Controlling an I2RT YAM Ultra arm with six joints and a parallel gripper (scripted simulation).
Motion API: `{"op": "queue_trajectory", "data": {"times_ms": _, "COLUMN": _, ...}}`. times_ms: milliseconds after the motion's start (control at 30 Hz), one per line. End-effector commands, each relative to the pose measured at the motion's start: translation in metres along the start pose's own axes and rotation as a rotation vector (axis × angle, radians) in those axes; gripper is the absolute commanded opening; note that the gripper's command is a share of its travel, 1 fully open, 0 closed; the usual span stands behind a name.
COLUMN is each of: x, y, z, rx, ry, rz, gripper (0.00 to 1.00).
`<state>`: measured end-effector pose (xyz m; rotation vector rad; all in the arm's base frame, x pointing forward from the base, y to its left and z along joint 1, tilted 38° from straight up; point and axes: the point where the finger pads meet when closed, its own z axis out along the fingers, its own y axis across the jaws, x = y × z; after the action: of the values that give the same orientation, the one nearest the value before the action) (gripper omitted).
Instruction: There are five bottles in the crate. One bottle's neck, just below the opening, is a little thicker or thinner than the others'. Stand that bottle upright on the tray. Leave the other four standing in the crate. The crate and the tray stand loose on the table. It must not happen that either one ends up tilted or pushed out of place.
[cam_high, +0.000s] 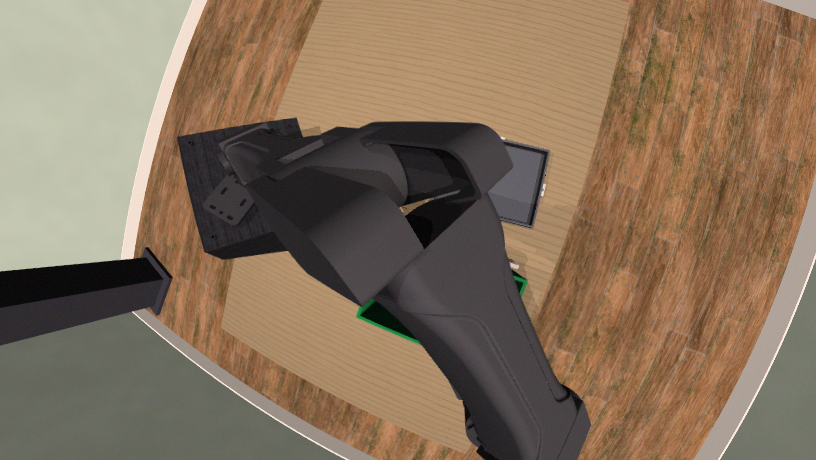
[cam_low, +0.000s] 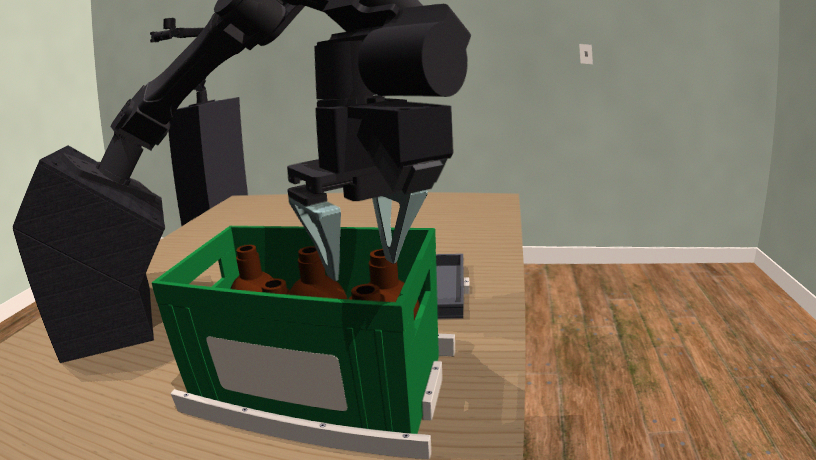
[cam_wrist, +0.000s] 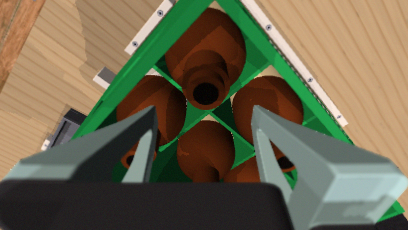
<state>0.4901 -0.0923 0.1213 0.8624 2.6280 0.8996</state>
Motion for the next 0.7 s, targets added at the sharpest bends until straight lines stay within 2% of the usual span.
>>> {"op": "queue_trajectory", "data": {"times_ms": 0, "x": -0.0090, "y": -0.0039, "z": -0.0094, "rx": 0.001, "ry": -0.041, "rz": 0.008, "gripper": 0.61}}
{"op": "queue_trajectory", "data": {"times_ms": 200, "x": -0.0068, "y": -0.0053, "z": -0.0042, "rx": 0.002, "ry": -0.029, "rz": 0.012, "gripper": 0.61}}
{"op": "queue_trajectory", "data": {"times_ms": 667, "x": -0.0066, "y": -0.0055, "z": -0.0038, "rx": 0.002, "ry": -0.028, "rz": 0.013, "gripper": 0.61}}
